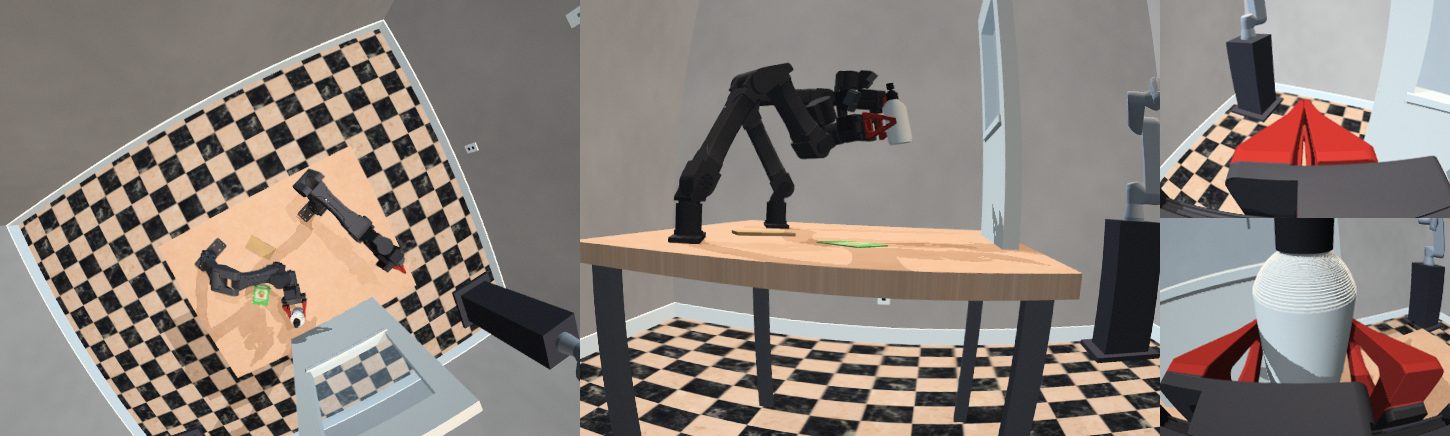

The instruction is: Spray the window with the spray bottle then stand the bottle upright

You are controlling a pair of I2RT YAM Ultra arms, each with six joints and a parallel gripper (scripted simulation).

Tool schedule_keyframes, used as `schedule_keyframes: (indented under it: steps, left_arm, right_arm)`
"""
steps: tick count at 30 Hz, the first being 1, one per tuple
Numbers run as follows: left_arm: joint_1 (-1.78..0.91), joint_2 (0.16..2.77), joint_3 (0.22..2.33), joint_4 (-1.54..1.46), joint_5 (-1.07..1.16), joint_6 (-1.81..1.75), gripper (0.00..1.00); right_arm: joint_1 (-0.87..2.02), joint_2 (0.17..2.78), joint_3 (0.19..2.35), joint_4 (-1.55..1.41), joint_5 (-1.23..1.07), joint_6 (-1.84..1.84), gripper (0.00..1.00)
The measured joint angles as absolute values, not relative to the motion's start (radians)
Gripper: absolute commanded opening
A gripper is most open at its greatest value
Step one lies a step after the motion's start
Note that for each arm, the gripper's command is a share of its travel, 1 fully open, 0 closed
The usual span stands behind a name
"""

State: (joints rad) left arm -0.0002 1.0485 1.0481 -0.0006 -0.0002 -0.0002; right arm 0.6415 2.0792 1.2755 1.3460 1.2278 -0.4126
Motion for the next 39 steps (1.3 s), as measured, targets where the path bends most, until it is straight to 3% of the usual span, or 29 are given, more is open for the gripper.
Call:
schedule_keyframes:
  steps: [11, 39]
  left_arm:
    - [0.0, 1.048, 1.048, -0.001, 0.0, 0.0, 0.0]
    - [0.0, 1.048, 1.048, -0.001, 0.0, 0.0, 0.0]
  right_arm:
    - [0.632, 2.15, 1.382, 1.319, 1.208, -0.464, 0.0]
    - [0.548, 2.713, 2.042, 1.092, 1.021, -0.913, 0.0]
